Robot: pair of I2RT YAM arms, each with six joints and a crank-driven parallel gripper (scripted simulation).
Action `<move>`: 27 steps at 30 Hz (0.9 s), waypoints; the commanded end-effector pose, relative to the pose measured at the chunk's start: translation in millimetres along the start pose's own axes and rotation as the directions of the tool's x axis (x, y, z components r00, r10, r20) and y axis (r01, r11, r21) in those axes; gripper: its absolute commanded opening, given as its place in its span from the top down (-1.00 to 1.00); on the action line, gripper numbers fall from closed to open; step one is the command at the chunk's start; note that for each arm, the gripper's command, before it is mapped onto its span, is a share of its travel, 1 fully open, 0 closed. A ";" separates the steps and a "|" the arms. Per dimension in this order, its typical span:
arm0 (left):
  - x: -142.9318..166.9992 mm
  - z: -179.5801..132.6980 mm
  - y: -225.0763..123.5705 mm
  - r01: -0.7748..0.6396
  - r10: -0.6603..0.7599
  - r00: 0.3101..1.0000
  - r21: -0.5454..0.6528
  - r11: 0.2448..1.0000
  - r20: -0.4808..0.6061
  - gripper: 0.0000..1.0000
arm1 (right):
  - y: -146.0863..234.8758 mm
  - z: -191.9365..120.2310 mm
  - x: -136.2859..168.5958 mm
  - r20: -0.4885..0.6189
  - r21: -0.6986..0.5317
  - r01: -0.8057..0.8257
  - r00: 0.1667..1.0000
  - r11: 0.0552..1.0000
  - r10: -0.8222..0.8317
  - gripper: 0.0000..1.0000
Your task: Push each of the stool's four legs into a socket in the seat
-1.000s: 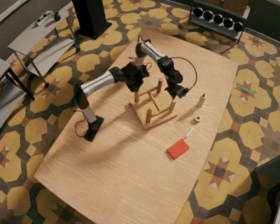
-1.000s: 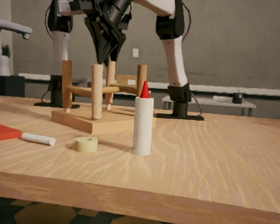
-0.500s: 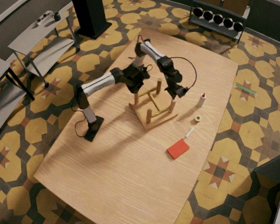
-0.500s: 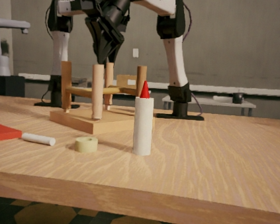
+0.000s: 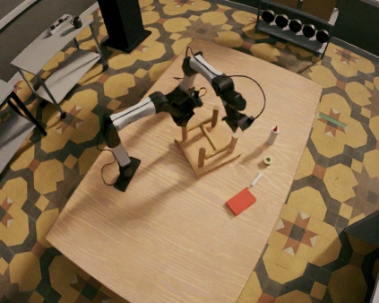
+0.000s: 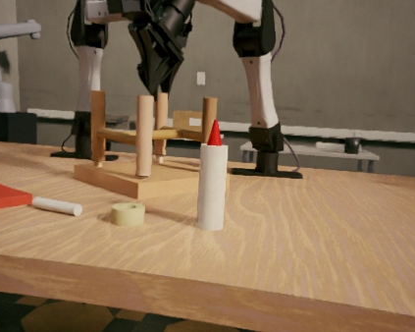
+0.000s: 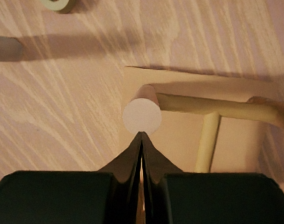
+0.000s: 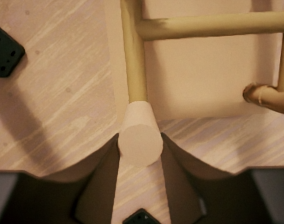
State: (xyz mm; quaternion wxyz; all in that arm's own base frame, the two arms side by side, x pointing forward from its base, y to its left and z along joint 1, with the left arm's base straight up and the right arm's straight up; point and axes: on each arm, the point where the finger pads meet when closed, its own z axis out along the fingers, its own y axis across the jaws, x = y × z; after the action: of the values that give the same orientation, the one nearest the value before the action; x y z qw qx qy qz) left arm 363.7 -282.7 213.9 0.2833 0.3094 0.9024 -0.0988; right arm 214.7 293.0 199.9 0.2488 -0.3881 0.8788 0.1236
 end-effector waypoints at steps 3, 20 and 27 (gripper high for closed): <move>-12.7 -36.1 5.6 0.006 -0.006 0.998 -0.006 1.000 0.056 1.00 | -10.1 -11.8 -18.5 0.093 0.030 -0.031 0.995 0.999 0.028 0.41; -8.4 -49.1 2.8 0.001 -0.001 0.998 -0.001 1.000 0.063 1.00 | -10.1 -11.8 -18.5 0.093 0.030 -0.031 0.995 0.999 0.028 0.41; -12.0 -40.2 2.9 0.001 -0.001 0.999 -0.001 1.000 0.049 1.00 | -10.1 -11.8 -18.5 0.093 0.030 -0.031 0.995 0.999 0.028 0.41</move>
State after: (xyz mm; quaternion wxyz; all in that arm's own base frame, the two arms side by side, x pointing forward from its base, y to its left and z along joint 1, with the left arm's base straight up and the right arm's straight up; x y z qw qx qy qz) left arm 346.9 -269.3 253.3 0.2971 0.3077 0.8980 -0.1034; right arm 214.7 293.0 199.9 0.2488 -0.3881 0.8788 0.1236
